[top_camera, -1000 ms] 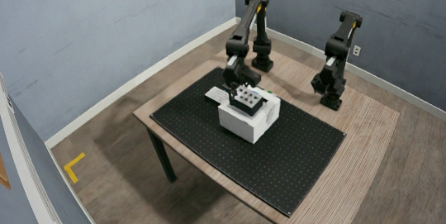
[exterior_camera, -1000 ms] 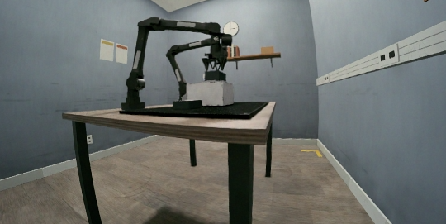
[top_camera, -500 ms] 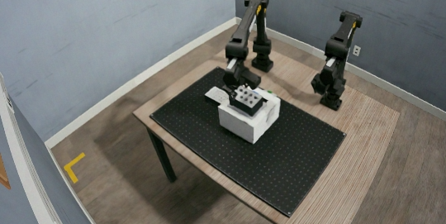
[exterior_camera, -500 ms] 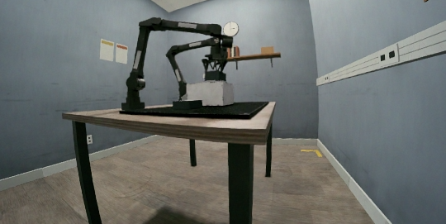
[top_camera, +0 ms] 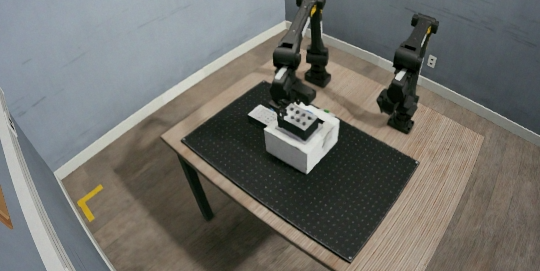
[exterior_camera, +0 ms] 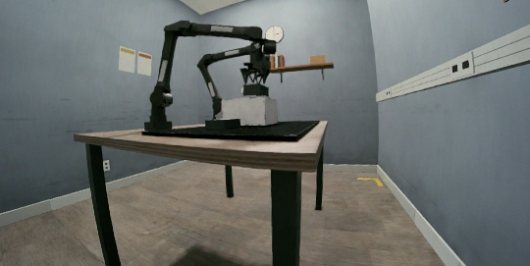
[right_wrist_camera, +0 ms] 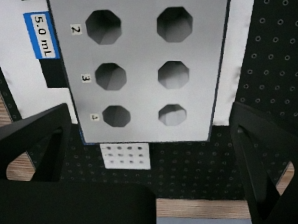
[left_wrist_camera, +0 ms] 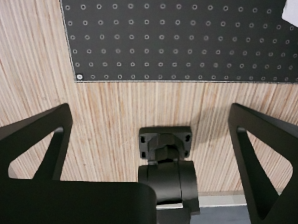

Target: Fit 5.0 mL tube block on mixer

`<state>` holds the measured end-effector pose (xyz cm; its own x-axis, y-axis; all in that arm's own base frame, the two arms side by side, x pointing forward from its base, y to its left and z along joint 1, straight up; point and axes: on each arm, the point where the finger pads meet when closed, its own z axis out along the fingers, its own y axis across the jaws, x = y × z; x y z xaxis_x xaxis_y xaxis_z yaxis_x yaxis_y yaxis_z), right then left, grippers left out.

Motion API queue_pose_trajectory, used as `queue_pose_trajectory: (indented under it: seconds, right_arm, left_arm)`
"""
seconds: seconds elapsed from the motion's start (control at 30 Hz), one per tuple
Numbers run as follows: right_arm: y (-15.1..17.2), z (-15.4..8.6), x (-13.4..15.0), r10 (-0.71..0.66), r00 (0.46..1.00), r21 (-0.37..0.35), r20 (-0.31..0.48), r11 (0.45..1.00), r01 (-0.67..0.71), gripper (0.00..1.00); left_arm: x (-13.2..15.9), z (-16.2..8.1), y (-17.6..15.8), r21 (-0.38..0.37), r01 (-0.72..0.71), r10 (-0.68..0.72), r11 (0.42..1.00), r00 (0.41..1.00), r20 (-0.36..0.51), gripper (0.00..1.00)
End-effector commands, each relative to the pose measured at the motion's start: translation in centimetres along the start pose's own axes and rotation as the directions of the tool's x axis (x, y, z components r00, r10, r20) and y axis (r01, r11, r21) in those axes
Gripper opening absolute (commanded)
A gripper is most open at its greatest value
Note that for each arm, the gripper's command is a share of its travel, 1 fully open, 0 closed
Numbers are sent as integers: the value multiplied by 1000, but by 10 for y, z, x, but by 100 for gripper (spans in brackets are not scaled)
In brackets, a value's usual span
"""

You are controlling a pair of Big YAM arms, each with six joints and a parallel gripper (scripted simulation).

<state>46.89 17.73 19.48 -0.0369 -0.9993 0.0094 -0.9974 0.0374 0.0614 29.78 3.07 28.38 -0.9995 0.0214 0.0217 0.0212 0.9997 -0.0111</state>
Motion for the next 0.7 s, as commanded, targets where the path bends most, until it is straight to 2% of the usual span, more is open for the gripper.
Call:
queue_pose_trajectory:
  seconds: [0.0,0.43,0.67]
  right_arm:
    - [-2,-3,2,19,1000,10,5,1000,-19,100]
    - [-2,22,2,18,1000,-39,-14,999,-19,100]
    - [-5,20,0,18,1000,-19,-5,1000,-18,100]
  left_arm:
    - [-12,-27,5,-9,16,-15,1000,997,71,100]
    - [-14,-32,5,-11,16,-15,1000,996,85,100]
    - [-16,-35,5,-12,15,-14,1000,996,93,100]
